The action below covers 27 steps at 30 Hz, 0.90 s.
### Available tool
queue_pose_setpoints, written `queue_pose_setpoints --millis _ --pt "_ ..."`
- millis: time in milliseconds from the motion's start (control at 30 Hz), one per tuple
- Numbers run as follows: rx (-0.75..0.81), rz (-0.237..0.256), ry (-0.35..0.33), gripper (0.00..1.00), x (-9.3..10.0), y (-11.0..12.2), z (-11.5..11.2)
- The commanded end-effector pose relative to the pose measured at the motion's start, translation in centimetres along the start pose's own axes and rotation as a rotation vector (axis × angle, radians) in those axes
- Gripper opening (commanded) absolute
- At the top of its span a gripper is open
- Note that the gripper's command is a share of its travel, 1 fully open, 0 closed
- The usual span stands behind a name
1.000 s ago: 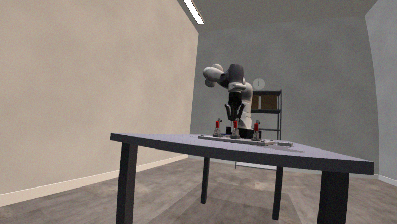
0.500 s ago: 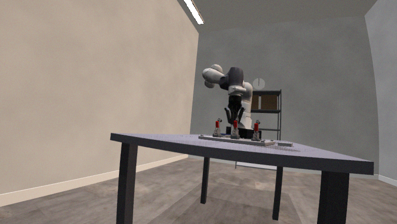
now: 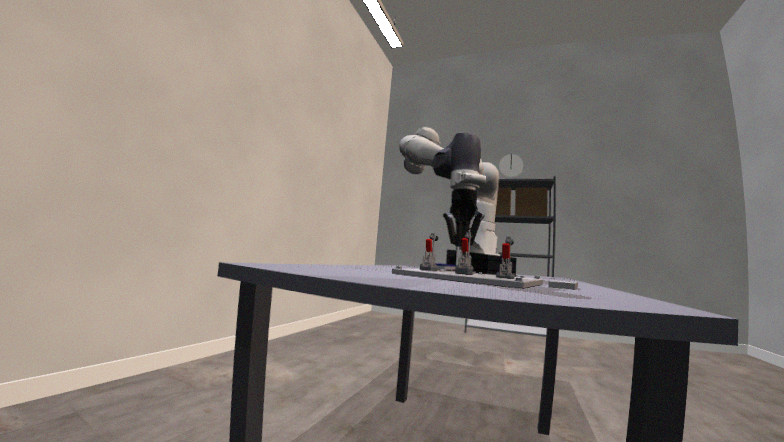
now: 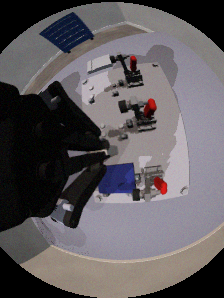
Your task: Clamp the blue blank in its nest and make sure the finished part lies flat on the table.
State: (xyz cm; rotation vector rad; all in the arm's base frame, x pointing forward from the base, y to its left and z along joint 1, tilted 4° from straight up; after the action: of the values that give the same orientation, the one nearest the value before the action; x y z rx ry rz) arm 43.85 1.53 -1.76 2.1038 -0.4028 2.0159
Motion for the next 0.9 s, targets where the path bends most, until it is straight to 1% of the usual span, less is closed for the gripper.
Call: queue_pose_setpoints --millis 0,667,867 --pt "-0.007 0.003 0.003 0.00 -0.08 -0.13 0.17" --pt "-0.007 0.003 0.003 0.00 -0.29 -0.18 0.24" --pt "-0.007 0.003 0.003 0.00 -0.29 0.21 0.29"
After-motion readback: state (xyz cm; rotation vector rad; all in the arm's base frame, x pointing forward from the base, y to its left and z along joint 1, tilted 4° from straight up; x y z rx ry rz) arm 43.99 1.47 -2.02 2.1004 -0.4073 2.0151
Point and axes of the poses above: the point where the finger pads meet when closed, its own x axis back along the fingers, its own y axis across the jaws, z = x × y, the point moved 2 cm from there along x, back along the fingers, and after that the axes turned 7 degrees about -x, right-handed, at the moved point
